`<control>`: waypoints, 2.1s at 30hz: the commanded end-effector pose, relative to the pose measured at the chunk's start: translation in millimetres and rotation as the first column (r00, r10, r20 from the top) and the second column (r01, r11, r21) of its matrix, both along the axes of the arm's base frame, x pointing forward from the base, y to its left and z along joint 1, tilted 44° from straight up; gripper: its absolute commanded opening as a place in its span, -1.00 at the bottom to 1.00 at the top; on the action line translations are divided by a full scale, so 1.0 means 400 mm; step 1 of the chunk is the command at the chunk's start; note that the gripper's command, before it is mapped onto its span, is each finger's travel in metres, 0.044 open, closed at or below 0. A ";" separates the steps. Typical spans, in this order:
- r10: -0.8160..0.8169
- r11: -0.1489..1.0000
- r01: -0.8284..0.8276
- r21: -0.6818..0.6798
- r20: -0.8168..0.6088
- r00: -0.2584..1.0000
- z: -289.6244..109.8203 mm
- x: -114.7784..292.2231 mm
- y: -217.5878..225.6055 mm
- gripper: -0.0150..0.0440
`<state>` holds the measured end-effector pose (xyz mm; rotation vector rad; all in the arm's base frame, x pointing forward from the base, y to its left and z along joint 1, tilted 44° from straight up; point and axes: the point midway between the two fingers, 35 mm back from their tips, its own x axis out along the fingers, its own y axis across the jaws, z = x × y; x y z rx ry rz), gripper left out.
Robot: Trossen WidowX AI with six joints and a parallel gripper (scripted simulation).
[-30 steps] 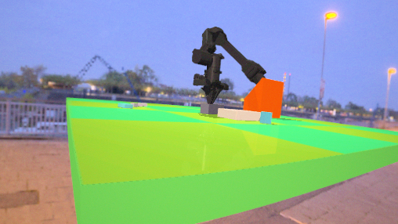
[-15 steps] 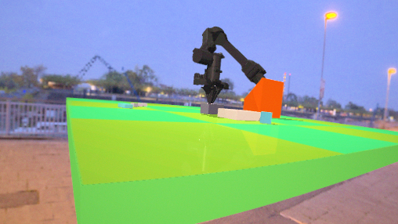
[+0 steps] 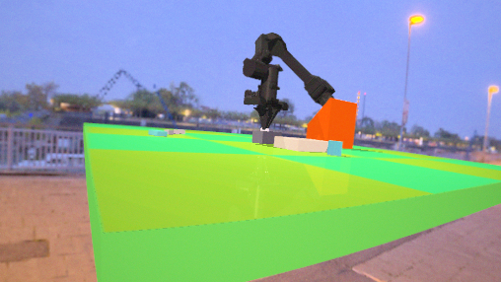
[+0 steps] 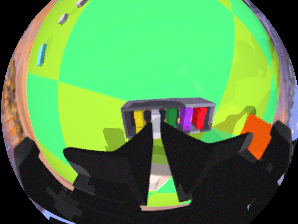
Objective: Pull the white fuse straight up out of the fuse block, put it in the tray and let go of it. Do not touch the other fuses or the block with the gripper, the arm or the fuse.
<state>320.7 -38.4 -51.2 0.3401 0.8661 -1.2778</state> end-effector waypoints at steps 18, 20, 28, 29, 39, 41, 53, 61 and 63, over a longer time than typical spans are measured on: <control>-0.002 1.000 0.002 0.003 0.004 1.000 0.022 0.001 0.020 -0.49; -0.002 1.000 0.002 0.003 0.004 1.000 0.023 0.001 0.021 -0.49; -0.002 1.000 0.002 0.003 0.003 1.000 0.031 0.000 0.028 -0.49; -0.002 1.000 0.002 0.003 0.003 1.000 0.031 0.000 0.029 -0.49; -0.002 1.000 0.002 0.002 0.003 1.000 0.040 -0.001 0.038 -0.49; -0.001 1.000 0.001 0.002 0.003 1.000 0.042 -0.001 0.039 -0.49; -0.001 1.000 0.001 0.001 0.002 1.000 0.053 -0.002 0.050 -0.49; -0.001 1.000 0.001 0.002 0.002 1.000 0.075 -0.003 0.071 -0.49; -0.001 1.000 0.001 0.002 0.002 1.000 0.081 -0.003 0.077 -0.49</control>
